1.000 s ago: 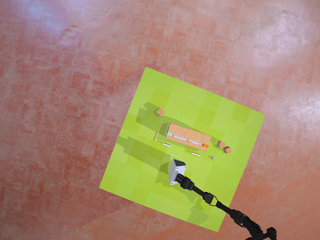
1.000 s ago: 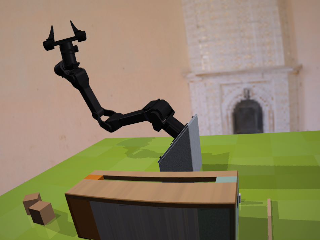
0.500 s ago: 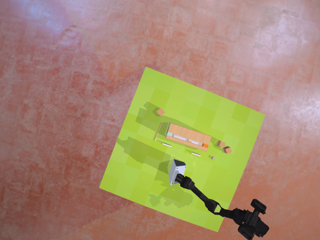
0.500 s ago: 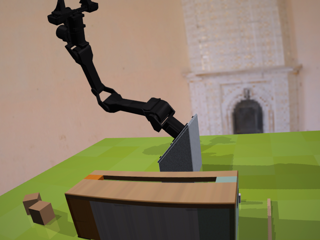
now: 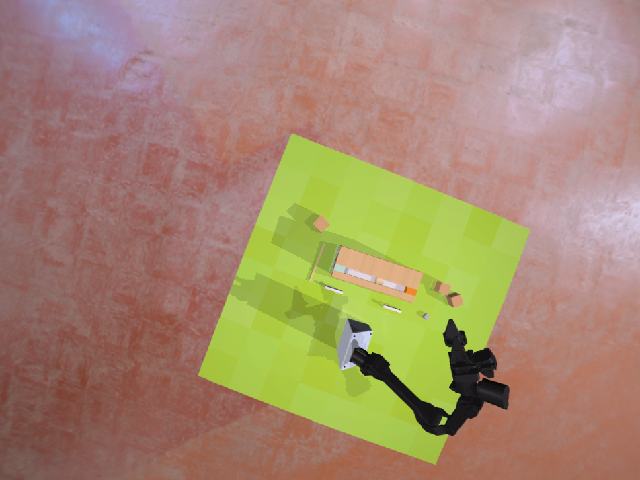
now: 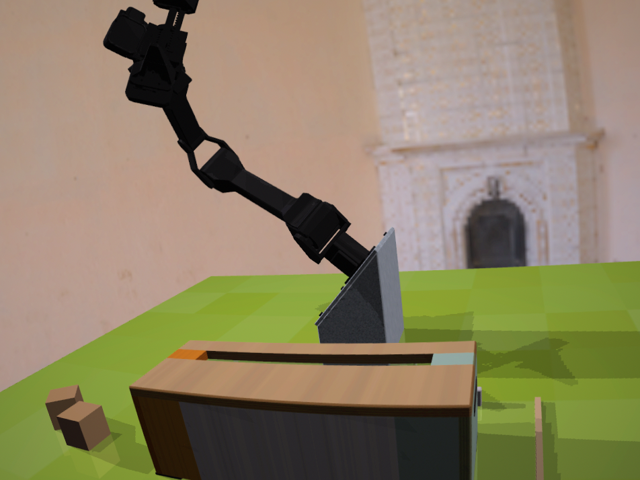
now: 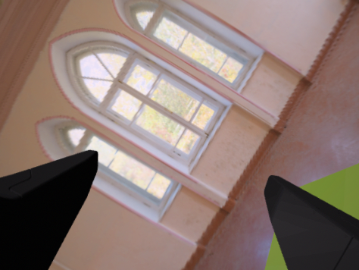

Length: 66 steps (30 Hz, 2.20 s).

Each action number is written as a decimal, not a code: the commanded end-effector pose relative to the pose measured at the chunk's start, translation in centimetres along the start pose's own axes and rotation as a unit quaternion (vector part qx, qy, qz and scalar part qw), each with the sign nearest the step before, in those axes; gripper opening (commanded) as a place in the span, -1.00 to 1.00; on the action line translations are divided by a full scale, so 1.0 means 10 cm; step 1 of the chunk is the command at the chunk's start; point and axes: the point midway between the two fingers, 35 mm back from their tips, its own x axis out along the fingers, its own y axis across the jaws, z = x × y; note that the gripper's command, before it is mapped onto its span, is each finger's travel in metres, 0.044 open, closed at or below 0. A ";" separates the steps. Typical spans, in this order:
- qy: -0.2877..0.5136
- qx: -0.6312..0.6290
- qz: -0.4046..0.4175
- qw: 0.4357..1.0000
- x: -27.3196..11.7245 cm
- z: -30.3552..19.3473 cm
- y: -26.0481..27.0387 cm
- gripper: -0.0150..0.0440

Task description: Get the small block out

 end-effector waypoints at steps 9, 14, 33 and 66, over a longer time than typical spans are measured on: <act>0.081 0.290 -0.361 0.883 0.52 -0.96 -1.76 0.86; 0.064 0.378 -0.505 0.773 0.38 -1.37 -2.41 0.86; -0.001 0.443 -0.683 0.581 -0.10 -1.90 -3.15 0.86; -0.001 0.443 -0.682 0.581 -0.14 -2.07 -3.64 0.86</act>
